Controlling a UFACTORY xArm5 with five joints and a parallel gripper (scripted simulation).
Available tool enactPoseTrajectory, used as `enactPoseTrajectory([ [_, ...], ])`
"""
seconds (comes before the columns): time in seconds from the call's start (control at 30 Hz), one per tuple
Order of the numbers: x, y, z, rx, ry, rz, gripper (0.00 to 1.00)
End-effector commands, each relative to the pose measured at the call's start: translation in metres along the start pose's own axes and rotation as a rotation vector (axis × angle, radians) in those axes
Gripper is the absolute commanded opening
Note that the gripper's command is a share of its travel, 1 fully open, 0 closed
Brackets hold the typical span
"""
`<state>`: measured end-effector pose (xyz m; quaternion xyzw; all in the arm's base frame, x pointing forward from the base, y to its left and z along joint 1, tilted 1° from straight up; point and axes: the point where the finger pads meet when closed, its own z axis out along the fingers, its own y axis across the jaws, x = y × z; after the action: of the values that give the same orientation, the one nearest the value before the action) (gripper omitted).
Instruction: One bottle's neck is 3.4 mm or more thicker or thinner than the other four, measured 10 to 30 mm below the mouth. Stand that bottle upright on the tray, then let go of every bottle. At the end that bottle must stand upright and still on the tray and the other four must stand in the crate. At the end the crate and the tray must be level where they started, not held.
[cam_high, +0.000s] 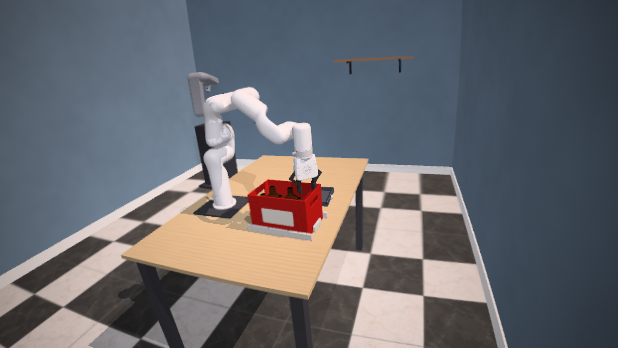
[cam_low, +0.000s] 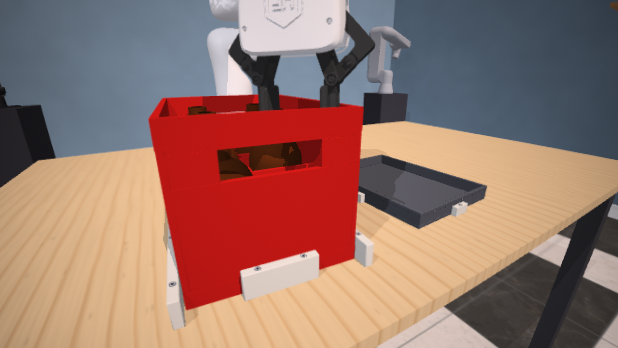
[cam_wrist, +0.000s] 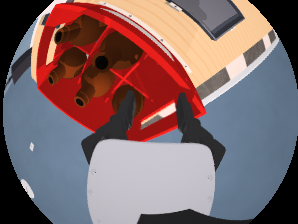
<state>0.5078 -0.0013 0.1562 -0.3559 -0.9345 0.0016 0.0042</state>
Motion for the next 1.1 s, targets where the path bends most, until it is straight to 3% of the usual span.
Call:
enactPoseTrajectory([
  [0.0,-0.001,0.001,-0.009,-0.003,-0.003,0.0,0.65],
  [0.63,0.0,0.001,-0.062,-0.003,-0.003,0.0,0.65],
  [1.07,0.0,0.002,-0.072,-0.003,-0.003,0.0,0.65],
])
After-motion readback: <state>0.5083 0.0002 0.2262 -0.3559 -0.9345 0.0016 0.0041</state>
